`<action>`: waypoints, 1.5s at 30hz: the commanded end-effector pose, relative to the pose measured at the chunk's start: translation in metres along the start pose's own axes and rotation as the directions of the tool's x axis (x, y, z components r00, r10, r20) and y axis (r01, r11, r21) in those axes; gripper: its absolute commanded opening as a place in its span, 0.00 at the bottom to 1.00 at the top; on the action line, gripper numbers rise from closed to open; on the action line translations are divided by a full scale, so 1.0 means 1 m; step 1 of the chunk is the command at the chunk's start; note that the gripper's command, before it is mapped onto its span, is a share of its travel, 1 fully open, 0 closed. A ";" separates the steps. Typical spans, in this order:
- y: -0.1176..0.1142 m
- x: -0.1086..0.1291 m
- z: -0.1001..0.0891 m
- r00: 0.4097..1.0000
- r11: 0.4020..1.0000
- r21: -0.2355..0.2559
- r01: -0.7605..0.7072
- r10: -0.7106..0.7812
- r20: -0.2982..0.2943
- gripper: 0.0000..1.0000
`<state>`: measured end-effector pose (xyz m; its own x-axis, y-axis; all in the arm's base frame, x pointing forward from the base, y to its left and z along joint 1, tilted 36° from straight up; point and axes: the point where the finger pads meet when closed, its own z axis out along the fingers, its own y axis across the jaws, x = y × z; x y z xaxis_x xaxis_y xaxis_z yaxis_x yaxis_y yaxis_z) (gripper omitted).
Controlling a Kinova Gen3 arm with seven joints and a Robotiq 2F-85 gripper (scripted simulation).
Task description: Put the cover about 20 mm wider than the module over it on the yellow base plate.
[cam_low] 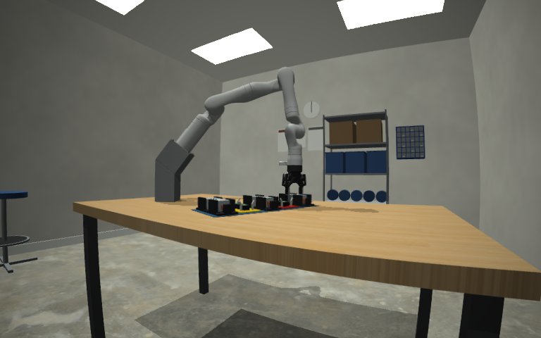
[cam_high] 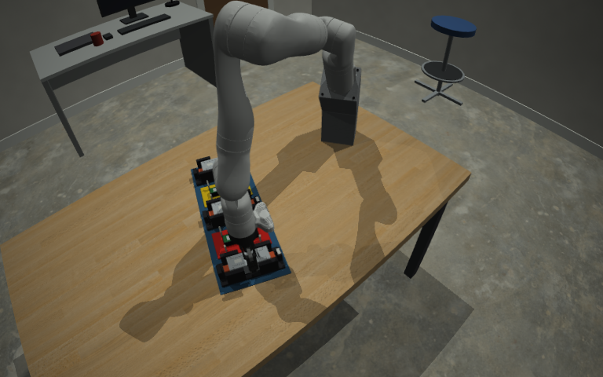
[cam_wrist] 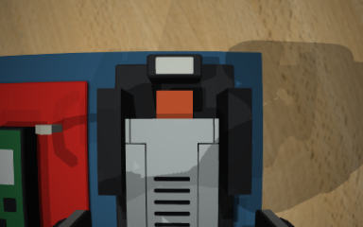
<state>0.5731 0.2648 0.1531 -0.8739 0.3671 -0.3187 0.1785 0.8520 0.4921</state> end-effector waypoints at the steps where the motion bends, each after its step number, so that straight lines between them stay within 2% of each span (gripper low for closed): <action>1: 0.001 -0.003 0.000 1.000 1.000 -0.003 0.003 -0.003 0.008 1.00; 29: 0.001 -0.004 0.020 1.000 1.000 -0.003 0.003 -0.003 0.008 1.00; 45: 0.002 -0.005 0.020 1.000 1.000 -0.003 0.003 -0.003 0.007 1.00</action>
<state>0.5831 0.2729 0.1376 -0.8728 0.3705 -0.3178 0.1809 0.8502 0.4944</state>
